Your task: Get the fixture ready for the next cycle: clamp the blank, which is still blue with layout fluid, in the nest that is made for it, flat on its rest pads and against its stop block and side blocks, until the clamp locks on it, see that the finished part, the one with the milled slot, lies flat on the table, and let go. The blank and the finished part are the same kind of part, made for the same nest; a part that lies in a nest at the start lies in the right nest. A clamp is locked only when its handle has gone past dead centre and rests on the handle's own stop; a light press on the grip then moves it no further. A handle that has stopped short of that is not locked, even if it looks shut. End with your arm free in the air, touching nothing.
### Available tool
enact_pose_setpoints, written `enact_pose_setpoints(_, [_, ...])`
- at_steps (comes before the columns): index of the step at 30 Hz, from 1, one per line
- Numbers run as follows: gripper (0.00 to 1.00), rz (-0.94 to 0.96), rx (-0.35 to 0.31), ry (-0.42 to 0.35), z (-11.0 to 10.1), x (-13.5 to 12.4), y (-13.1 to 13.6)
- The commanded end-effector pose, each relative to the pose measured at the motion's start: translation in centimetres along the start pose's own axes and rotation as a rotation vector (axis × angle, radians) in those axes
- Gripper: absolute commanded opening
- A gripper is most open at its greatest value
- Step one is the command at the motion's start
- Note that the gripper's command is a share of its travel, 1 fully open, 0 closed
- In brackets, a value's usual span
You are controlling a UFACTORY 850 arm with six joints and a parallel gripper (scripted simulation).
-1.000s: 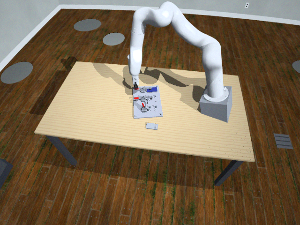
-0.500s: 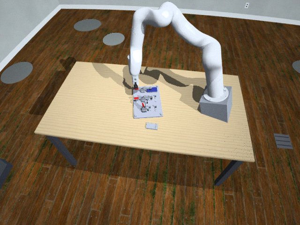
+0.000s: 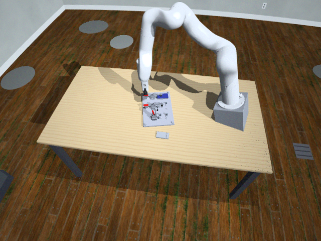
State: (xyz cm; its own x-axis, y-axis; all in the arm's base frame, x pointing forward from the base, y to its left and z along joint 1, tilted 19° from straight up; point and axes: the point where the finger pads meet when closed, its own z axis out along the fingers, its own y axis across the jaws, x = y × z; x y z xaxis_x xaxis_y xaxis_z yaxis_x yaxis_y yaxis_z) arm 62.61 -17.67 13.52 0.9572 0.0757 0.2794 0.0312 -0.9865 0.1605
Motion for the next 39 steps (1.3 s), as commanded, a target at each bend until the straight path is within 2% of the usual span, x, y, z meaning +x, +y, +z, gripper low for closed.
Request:
enact_pose_setpoints(1, [0.0,0.0,0.0,0.001,0.07,0.07,0.02])
enact_pose_setpoints(39, [0.0,0.0,0.0,0.001,0.49,0.07,0.02])
